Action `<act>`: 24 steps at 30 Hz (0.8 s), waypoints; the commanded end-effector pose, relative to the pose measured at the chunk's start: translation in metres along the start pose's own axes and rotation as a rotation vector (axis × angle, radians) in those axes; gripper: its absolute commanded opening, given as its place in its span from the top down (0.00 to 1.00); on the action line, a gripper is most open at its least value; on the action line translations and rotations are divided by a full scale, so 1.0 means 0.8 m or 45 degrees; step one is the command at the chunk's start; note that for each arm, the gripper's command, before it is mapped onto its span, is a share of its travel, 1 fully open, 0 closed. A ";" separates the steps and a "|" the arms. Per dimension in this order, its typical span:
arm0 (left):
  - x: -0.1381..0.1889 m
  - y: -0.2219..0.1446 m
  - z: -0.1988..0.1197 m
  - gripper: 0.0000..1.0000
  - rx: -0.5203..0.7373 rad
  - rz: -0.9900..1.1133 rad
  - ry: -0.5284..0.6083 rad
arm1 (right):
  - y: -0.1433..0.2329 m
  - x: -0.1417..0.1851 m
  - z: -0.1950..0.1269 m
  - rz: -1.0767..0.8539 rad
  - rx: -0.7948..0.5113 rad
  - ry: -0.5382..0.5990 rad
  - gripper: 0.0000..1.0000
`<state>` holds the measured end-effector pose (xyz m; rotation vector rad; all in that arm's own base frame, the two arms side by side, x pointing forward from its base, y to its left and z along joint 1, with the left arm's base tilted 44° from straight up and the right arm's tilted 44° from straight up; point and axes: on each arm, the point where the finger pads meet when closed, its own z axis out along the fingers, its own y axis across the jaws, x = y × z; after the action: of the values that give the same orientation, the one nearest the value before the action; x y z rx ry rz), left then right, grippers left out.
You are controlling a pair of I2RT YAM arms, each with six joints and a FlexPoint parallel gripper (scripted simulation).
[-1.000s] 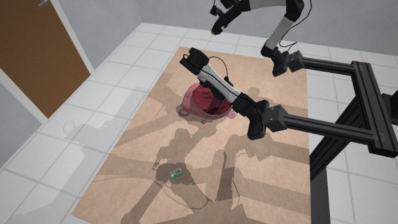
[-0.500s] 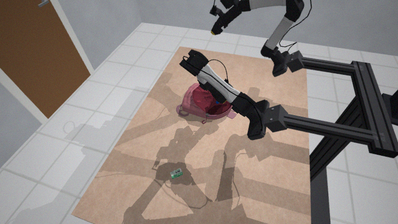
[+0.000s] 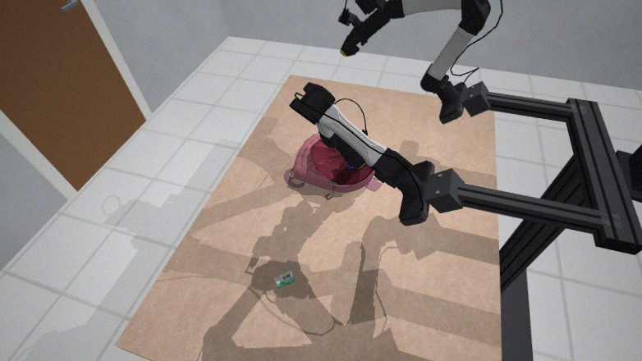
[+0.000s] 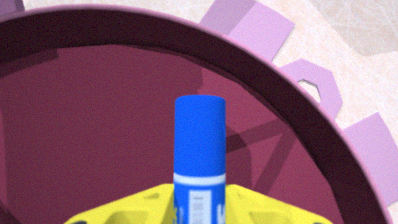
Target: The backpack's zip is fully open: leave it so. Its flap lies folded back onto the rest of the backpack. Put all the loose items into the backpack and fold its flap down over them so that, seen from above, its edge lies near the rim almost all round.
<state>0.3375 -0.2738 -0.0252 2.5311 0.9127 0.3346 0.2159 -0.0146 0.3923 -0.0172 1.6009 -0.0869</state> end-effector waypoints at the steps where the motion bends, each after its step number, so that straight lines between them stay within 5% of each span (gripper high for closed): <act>1: 0.004 0.017 -0.007 0.87 -0.053 0.011 -0.006 | 0.001 -0.007 -0.004 -0.003 -0.002 -0.022 0.10; 24: 0.014 0.006 0.016 0.87 -0.018 0.006 0.009 | 0.001 -0.007 -0.004 -0.003 -0.002 -0.022 0.10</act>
<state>0.3421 -0.2752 -0.0296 2.5293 0.9037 0.3260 0.2159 -0.0146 0.3923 -0.0172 1.6009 -0.0869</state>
